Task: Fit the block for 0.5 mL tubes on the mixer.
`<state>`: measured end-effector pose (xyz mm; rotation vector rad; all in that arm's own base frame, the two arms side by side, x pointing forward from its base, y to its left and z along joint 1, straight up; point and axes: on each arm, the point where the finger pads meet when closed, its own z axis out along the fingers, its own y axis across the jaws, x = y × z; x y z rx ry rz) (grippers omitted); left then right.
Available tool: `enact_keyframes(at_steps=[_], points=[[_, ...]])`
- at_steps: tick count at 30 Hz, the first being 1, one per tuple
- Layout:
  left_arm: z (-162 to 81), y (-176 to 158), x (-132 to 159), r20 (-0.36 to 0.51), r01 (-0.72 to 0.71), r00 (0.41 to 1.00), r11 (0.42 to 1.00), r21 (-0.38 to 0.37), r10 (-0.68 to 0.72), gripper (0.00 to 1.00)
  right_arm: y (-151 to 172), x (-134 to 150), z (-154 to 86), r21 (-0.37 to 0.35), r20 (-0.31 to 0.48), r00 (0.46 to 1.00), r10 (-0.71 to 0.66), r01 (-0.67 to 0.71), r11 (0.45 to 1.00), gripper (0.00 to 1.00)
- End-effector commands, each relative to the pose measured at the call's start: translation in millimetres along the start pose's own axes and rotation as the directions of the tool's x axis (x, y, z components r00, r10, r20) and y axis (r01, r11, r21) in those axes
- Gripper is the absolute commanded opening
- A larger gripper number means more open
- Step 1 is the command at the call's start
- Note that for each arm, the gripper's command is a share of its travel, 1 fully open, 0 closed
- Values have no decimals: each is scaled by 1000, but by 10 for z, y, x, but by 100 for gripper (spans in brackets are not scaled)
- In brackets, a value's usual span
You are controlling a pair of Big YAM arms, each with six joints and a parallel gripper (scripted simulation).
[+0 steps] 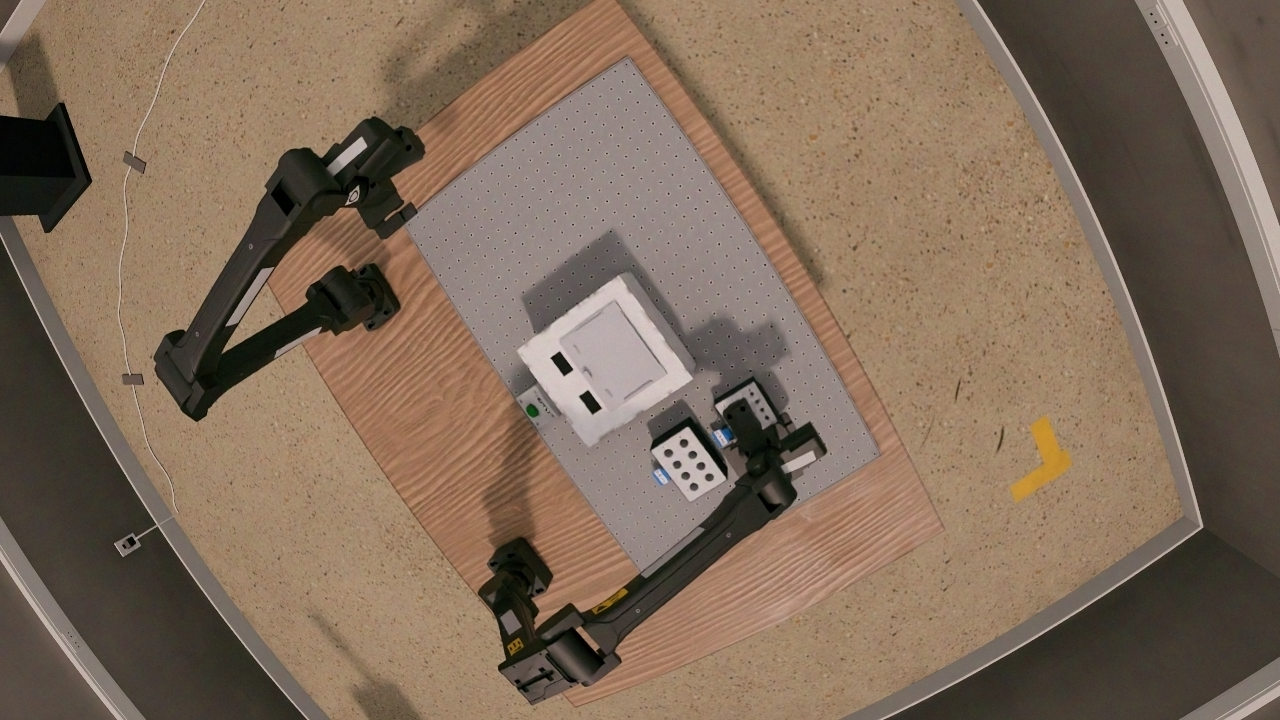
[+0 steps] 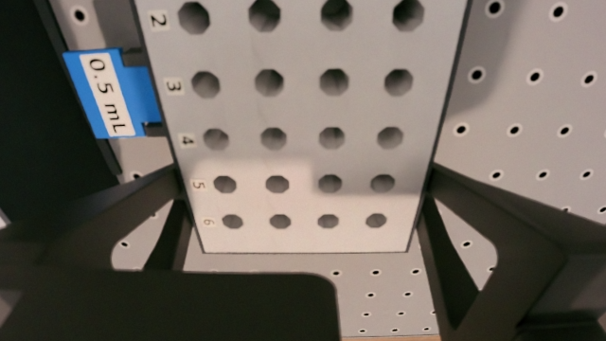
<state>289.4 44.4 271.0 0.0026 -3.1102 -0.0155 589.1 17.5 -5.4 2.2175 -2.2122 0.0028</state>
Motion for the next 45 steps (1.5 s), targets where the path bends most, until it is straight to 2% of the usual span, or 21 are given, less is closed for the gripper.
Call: enact_keyframes(at_steps=[1,22,35,40,45], points=[[-151,40,-75,35,2,999,1000,-5,-2,100,-179,64,-447,74,8,1000,1,-2,997,0],[-232,45,-118,58,2,998,1000,-8,-2,100,-285,59,-679,114,6,1000,-3,2,993,0],[-32,24,-15,9,1,1000,1000,-1,-1,100,-381,54,-836,153,8,1000,21,-22,988,0],[-21,22,-9,7,1,1000,1000,0,-1,100,-392,53,-842,155,7,1000,12,-13,988,0],[-3,20,0,3,1,1000,1000,1,-1,100,-376,49,-739,129,5,1000,-2,1,992,0]])
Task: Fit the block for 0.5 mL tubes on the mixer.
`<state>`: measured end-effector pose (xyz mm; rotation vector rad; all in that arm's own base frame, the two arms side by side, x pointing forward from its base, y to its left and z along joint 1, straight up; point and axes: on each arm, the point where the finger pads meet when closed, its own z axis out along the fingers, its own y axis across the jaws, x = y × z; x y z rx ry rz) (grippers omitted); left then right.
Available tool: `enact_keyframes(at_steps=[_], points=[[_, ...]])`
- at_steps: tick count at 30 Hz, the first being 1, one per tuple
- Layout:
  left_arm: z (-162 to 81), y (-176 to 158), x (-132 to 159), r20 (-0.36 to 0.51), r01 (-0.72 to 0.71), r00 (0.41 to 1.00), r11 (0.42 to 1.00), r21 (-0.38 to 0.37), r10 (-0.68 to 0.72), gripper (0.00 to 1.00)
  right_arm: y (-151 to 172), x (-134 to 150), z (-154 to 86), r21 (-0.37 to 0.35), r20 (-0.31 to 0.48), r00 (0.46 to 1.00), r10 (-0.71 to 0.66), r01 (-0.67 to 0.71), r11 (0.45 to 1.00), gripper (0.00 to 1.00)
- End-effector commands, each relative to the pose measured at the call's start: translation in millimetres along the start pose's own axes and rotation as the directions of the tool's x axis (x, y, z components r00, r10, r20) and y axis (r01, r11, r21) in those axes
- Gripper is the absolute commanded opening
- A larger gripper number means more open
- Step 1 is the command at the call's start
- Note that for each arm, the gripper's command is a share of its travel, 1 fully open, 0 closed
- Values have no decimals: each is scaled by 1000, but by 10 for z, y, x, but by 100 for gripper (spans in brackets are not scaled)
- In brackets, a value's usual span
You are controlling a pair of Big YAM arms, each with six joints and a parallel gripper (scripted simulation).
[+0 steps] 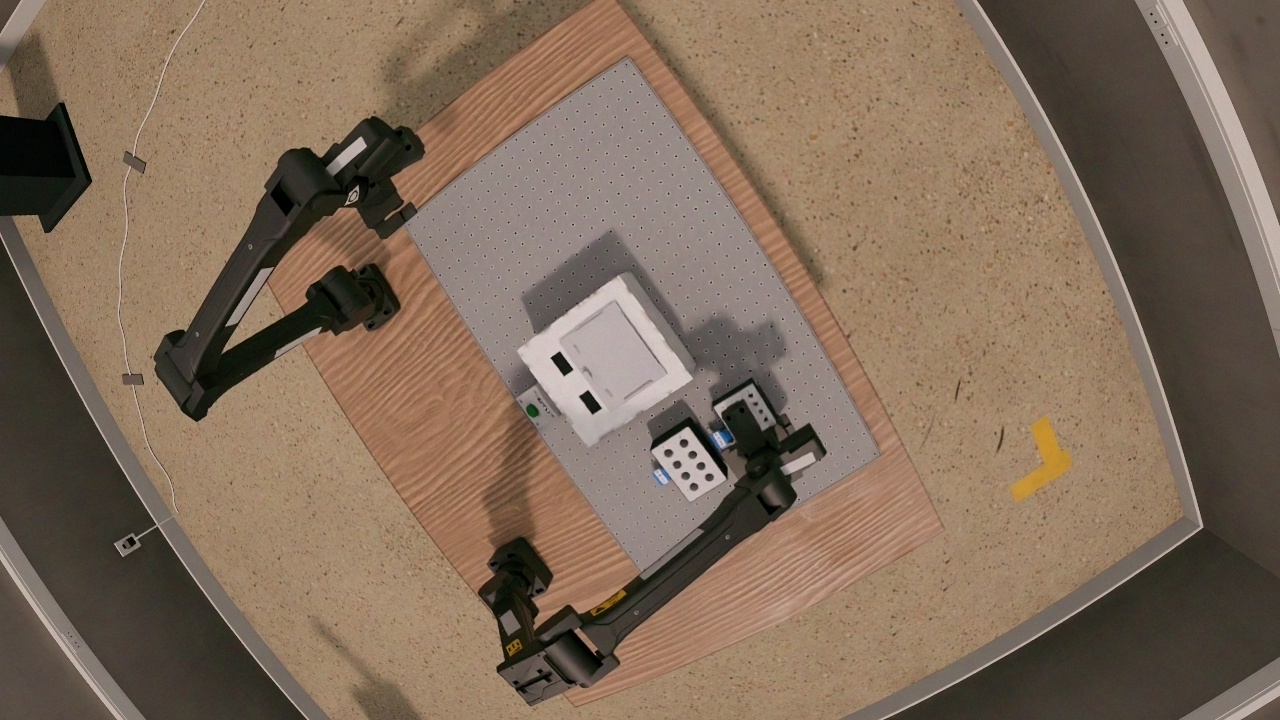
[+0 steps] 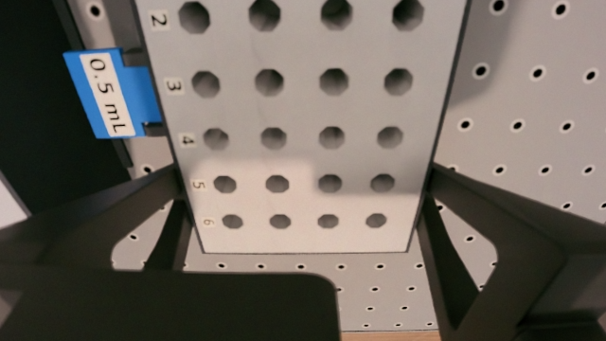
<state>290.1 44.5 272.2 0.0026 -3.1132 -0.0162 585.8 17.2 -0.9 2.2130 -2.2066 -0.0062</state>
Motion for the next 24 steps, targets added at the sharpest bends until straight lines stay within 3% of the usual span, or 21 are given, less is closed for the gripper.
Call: enact_keyframes(at_steps=[1,14,24], points=[[13,18,9,-1,1,1000,1000,1,-1,100,-417,45,-679,140,6,1000,-1,0,990,0],[-119,29,-65,35,1,999,1000,-4,-1,100,-481,35,-463,129,6,1000,-1,0,992,0],[-207,35,-111,59,2,998,1000,-7,-1,100,-407,27,-618,122,6,1000,-1,1,993,0]])
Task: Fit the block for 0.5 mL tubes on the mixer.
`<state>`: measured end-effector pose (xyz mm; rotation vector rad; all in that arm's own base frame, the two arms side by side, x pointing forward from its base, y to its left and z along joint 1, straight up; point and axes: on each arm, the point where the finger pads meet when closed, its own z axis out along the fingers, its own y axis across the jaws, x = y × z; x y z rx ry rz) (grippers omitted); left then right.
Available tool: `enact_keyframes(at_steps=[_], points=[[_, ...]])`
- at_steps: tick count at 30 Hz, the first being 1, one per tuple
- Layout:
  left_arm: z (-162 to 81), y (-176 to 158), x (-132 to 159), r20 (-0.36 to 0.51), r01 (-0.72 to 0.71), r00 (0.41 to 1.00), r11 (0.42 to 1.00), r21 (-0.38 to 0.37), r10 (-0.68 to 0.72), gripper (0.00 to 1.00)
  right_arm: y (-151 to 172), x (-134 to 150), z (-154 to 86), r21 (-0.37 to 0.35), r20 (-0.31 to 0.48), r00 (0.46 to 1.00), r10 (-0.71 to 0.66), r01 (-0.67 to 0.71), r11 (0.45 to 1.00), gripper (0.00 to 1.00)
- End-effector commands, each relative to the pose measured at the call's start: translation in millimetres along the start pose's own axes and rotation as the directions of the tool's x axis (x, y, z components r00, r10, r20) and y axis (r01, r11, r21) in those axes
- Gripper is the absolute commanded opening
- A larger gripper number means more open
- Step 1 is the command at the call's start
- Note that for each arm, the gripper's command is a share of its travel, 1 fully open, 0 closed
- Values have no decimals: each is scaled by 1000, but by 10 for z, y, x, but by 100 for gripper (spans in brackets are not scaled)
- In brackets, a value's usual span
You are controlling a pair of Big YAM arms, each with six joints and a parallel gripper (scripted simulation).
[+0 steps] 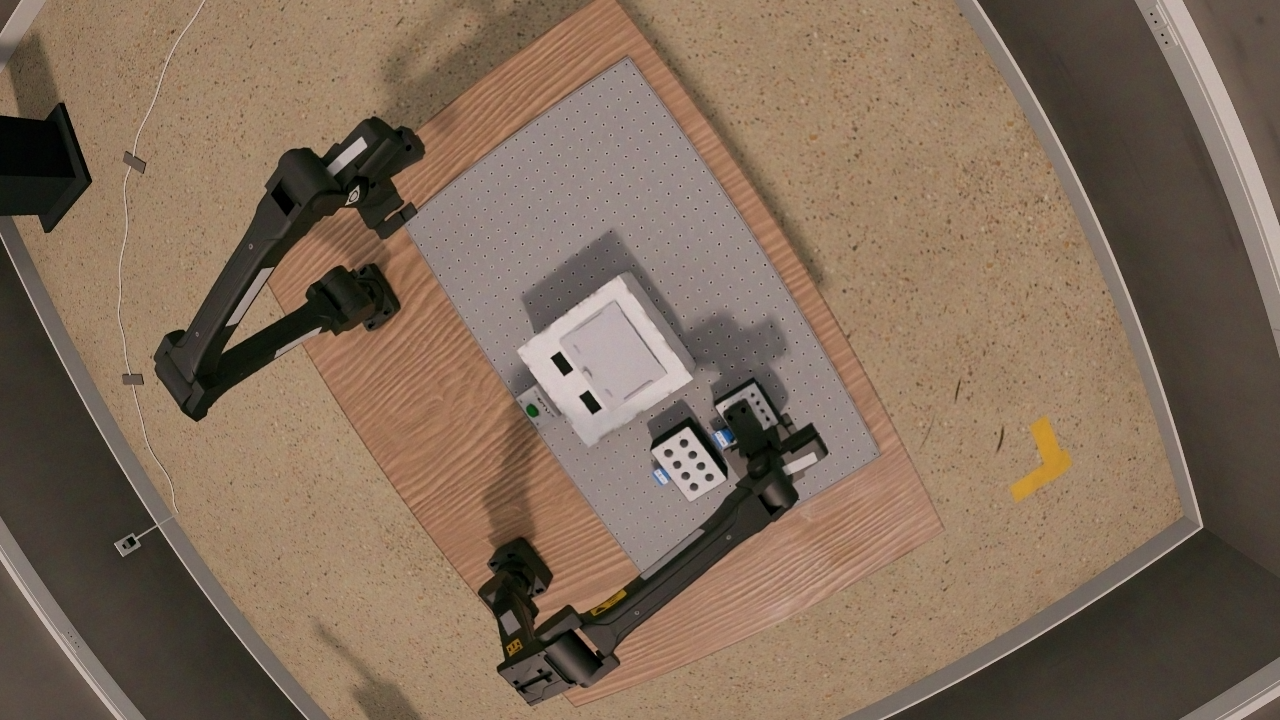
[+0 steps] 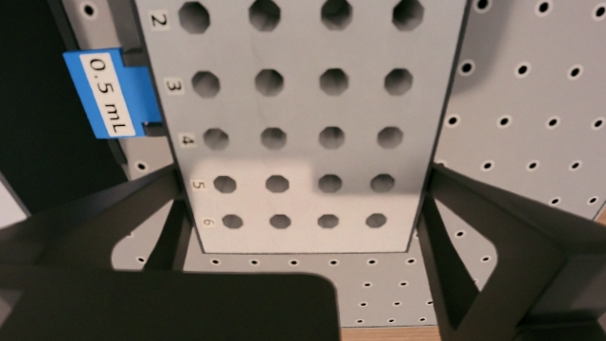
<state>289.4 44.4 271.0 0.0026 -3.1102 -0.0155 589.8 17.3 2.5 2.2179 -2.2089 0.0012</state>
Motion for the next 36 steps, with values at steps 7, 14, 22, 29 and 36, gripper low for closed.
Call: enact_keyframes(at_steps=[7,14,22,29,36], points=[[-240,37,-128,68,2,998,1000,-8,-1,100,-389,-22,-755,144,3,1000,0,-1,990,0],[-215,34,-116,62,2,998,1000,-7,-1,100,-392,-123,-1049,163,5,1000,-8,7,987,0],[-122,24,-70,40,1,999,1000,-4,-1,100,-400,10,-1058,152,4,1000,14,-14,988,0],[-38,15,-26,19,1,1000,1000,0,-1,100,-331,73,-1128,135,2,1000,7,-7,991,0],[-20,13,-16,16,1,1000,1000,0,-1,100,-355,78,-1329,157,13,1000,6,-8,988,0]])
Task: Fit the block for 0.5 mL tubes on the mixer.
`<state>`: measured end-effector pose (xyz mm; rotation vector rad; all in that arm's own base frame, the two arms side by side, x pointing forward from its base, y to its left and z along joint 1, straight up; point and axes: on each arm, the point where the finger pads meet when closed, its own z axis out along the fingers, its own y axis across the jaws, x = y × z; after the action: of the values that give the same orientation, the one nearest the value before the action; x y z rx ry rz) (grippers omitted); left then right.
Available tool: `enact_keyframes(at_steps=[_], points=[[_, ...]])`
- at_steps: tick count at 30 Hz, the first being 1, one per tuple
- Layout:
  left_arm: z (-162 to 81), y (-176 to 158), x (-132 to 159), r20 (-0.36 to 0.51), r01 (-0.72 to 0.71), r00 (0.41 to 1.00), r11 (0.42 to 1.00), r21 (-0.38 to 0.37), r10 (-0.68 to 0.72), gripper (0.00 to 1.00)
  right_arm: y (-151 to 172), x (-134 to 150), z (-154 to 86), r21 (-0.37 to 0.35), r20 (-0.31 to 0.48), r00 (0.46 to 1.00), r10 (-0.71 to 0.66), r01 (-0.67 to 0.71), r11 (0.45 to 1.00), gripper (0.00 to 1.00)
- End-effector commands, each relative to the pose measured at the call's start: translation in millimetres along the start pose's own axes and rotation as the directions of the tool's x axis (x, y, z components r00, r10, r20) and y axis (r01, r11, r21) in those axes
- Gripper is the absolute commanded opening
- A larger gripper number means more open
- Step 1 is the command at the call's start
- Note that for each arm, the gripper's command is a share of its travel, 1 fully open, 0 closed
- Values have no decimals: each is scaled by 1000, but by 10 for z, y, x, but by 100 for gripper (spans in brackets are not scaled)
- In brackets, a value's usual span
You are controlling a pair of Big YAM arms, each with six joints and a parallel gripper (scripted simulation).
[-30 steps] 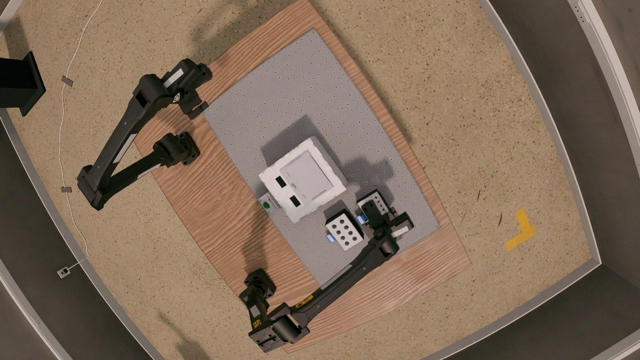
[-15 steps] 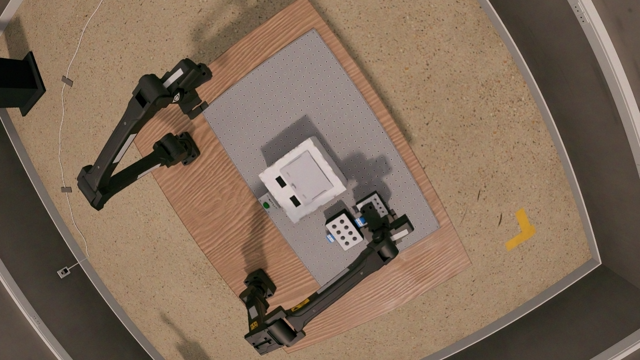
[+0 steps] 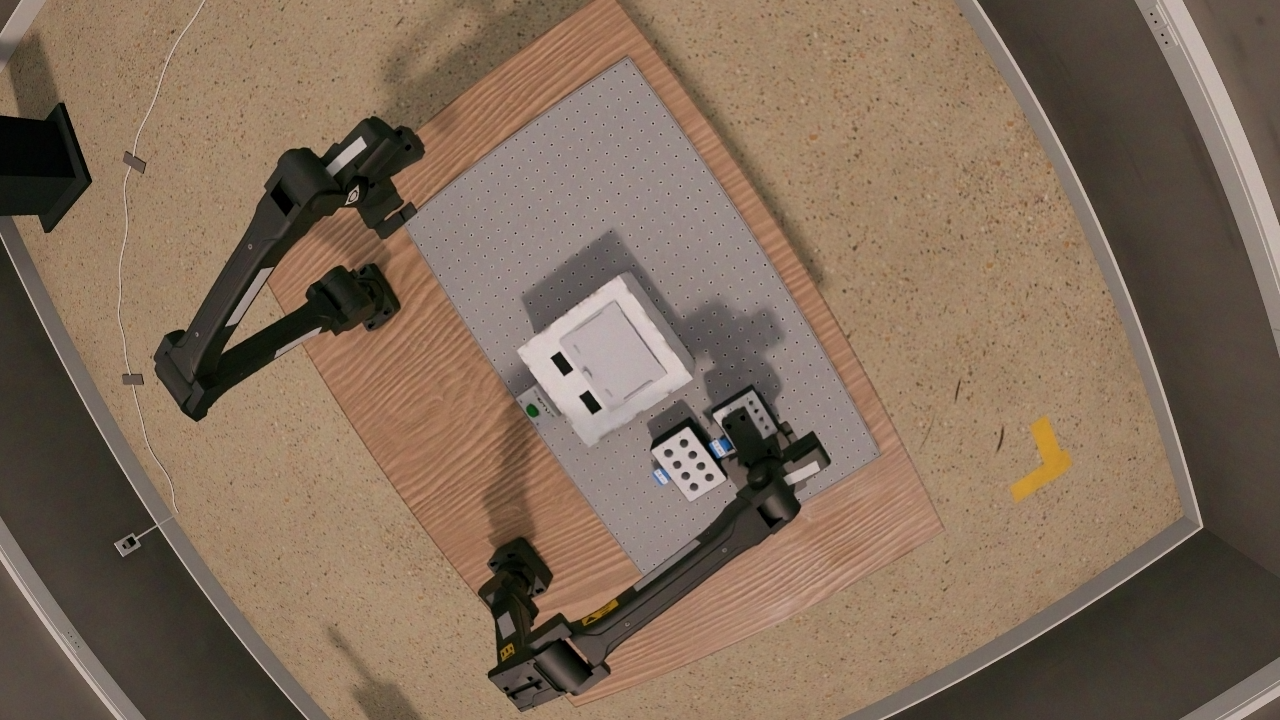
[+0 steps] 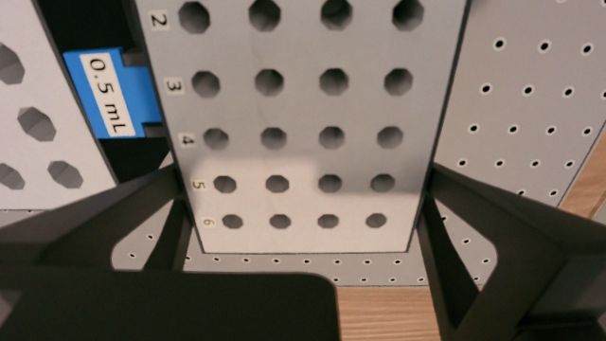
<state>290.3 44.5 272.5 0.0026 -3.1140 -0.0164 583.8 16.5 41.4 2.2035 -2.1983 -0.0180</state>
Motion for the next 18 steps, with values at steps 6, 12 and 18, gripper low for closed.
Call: enact_keyframes(at_steps=[6,12,18], points=[[-17,11,-15,16,1,1000,1000,0,-1,100,-378,-80,-1080,181,11,1000,-19,17,983,0],[-112,19,-67,41,1,999,1000,-3,-1,100,-360,-134,-1145,178,5,1000,-28,26,984,0],[-175,24,-100,57,2,998,1000,-5,-1,100,-355,-46,-1164,173,5,1000,-13,12,985,0]])
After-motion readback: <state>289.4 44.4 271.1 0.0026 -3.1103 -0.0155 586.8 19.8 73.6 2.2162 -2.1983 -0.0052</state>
